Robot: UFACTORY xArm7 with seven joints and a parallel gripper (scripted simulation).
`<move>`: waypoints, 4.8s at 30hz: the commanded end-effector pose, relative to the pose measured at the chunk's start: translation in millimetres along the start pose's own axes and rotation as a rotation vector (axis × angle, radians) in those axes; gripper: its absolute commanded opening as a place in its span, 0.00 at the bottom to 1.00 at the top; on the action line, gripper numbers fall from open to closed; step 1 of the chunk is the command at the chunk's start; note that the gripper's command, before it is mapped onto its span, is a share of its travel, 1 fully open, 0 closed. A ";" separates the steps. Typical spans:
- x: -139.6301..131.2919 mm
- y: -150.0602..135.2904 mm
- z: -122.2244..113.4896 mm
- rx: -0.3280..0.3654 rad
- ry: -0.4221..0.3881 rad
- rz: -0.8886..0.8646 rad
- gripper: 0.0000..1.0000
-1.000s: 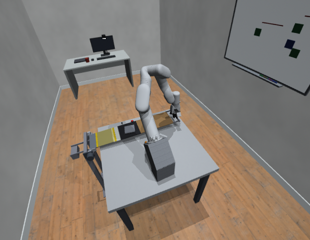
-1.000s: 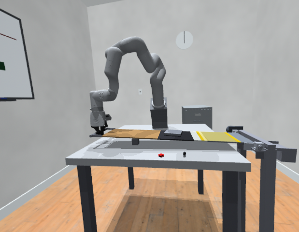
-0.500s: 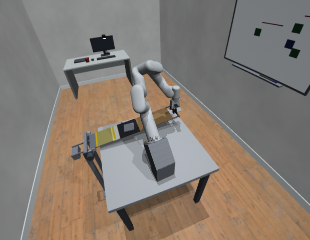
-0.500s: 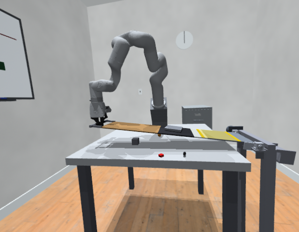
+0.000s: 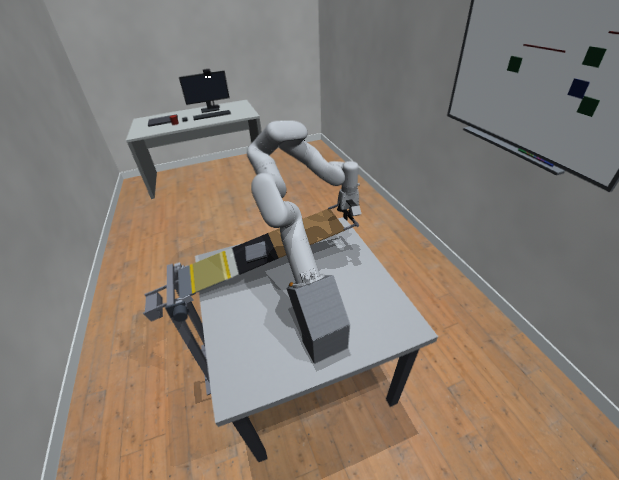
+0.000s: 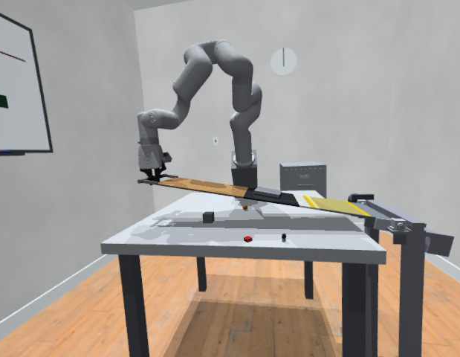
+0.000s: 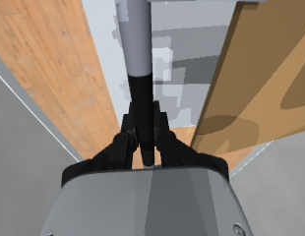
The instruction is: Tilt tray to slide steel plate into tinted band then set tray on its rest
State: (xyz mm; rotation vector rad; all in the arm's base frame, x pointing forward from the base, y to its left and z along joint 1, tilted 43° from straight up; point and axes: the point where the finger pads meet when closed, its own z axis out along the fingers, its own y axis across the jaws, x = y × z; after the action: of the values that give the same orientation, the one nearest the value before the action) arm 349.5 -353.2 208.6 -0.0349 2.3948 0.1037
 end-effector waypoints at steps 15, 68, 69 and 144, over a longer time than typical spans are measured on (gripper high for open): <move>0.3 13.8 -67.9 0.013 -0.005 0.002 0.00; 0.1 1.7 -17.8 0.013 -0.005 0.002 0.00; 0.1 -0.8 -5.6 0.013 -0.005 0.002 0.00; 0.1 1.8 -18.1 0.013 -0.005 0.002 0.00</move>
State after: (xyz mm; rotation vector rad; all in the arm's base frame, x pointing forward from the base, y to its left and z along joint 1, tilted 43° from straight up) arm 334.4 -350.2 225.7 -0.0276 2.3902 0.0896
